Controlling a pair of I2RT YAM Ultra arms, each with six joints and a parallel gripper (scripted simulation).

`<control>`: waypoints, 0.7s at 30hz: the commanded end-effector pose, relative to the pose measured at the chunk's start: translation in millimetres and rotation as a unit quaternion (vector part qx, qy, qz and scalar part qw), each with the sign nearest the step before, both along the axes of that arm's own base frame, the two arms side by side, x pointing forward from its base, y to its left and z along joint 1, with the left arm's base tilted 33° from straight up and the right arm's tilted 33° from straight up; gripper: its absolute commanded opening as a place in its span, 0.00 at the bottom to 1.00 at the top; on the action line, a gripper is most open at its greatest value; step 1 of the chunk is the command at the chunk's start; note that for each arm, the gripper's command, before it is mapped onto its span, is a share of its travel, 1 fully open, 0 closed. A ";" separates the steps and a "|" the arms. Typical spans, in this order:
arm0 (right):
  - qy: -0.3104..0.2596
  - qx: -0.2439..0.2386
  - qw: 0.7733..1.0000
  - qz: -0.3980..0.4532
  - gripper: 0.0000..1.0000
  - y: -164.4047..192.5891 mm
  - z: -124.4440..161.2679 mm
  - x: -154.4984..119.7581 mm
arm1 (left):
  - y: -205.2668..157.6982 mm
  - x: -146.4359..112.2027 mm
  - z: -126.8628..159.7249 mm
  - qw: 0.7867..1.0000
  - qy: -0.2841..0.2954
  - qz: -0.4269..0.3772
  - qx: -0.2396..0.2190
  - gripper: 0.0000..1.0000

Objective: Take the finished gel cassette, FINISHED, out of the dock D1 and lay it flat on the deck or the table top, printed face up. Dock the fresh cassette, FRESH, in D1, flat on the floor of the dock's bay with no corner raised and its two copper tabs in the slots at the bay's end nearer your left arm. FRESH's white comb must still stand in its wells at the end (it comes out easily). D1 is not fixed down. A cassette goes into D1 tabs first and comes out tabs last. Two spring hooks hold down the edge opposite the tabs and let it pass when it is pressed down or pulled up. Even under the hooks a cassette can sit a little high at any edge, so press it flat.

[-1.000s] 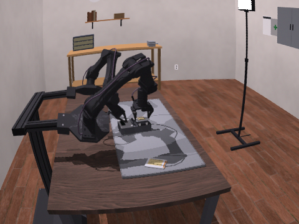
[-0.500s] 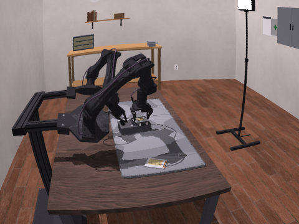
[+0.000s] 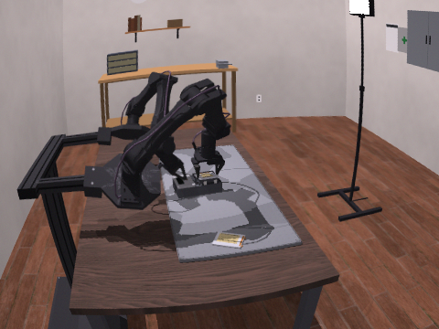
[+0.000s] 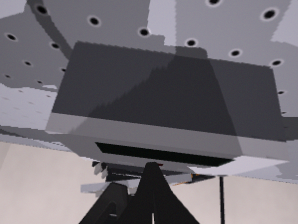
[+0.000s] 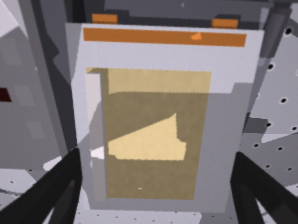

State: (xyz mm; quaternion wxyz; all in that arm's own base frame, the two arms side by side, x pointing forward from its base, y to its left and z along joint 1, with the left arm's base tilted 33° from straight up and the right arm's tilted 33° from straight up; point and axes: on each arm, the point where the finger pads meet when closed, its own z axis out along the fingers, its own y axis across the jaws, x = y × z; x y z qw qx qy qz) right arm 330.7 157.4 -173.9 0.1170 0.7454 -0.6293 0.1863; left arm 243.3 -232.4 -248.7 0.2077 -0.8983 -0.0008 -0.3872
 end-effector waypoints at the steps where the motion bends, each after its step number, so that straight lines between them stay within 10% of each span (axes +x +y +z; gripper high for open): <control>1: -0.014 0.016 1.000 0.008 0.00 17.1 6.2 7.9 | 55.5 -32.7 -39.6 0.994 0.085 0.020 0.060 0.00; 21: -0.025 0.024 0.999 0.005 0.00 19.3 11.7 12.5 | 55.5 -32.7 -39.6 0.994 0.085 0.020 0.060 0.00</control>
